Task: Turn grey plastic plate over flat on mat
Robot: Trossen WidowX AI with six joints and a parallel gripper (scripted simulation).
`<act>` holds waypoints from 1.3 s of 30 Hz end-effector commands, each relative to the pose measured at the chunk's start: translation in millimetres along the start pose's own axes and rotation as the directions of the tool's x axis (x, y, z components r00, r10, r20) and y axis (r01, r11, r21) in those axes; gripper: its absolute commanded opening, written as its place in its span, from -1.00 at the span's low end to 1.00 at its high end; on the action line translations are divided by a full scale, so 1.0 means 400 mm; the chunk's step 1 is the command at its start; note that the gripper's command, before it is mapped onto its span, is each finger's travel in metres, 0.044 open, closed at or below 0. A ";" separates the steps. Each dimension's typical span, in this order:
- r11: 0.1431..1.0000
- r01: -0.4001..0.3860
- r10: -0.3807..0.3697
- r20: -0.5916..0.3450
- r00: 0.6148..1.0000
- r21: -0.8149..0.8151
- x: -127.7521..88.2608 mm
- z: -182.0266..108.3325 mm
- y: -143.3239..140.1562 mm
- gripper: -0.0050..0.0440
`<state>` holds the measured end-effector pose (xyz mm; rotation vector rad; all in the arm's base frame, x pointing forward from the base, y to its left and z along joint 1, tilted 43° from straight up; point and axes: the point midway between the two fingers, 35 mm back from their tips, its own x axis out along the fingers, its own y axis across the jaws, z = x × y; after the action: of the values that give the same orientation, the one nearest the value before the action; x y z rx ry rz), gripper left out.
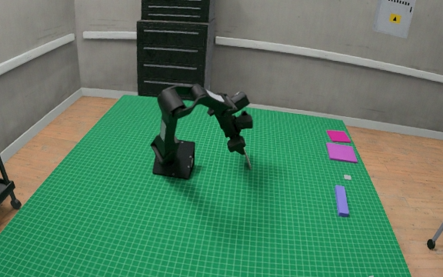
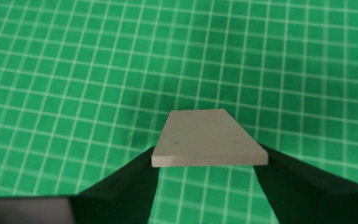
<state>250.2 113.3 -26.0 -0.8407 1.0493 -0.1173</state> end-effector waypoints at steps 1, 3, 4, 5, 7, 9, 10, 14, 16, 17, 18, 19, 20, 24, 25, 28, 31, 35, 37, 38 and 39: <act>1.000 0.001 -0.001 -0.024 1.000 0.000 0.007 -0.015 -0.001 0.28; 1.000 0.003 -0.003 -0.023 1.000 0.000 0.007 -0.014 -0.002 0.28; 1.000 0.003 -0.003 -0.023 1.000 -0.001 0.007 -0.014 -0.002 0.28; 1.000 0.003 -0.003 -0.023 1.000 -0.001 0.007 -0.014 -0.002 0.28; 1.000 0.003 -0.003 -0.022 1.000 -0.002 0.007 -0.014 -0.002 0.28; 1.000 0.003 -0.003 -0.022 1.000 -0.002 0.007 -0.014 -0.002 0.28; 1.000 0.003 -0.003 -0.022 1.000 -0.002 0.007 -0.014 -0.002 0.28; 1.000 0.003 -0.003 -0.022 1.000 -0.002 0.007 -0.014 -0.002 0.28; 1.000 0.003 -0.003 -0.022 1.000 -0.002 0.007 -0.014 -0.002 0.28; 1.000 0.003 -0.003 -0.022 1.000 -0.002 0.007 -0.014 -0.002 0.28; 1.000 0.003 -0.003 -0.022 1.000 -0.002 0.007 -0.014 -0.002 0.28; 1.000 0.003 -0.003 -0.022 1.000 -0.002 0.007 -0.014 -0.002 0.28; 1.000 0.003 -0.003 -0.022 1.000 -0.002 0.007 -0.014 -0.002 0.28; 1.000 0.003 -0.003 -0.022 1.000 -0.002 0.007 -0.014 -0.002 0.28; 1.000 0.003 -0.003 -0.022 1.000 -0.002 0.007 -0.014 -0.002 0.28; 1.000 0.003 -0.003 -0.022 1.000 -0.002 0.007 -0.014 -0.002 0.28; 1.000 0.003 -0.003 -0.022 1.000 -0.002 0.007 -0.014 -0.002 0.28; 1.000 -0.004 0.004 -0.019 1.000 0.015 0.003 0.005 0.000 0.28; 1.000 -0.004 0.005 -0.057 0.998 0.015 0.004 0.001 0.000 0.28; 1.000 -0.004 0.005 -0.082 0.997 0.015 0.005 -0.001 0.000 0.28; 1.000 -0.004 0.005 -0.082 0.997 0.015 0.005 -0.001 0.000 0.28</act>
<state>245.7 108.6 -29.3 -0.8486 1.1040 -0.1393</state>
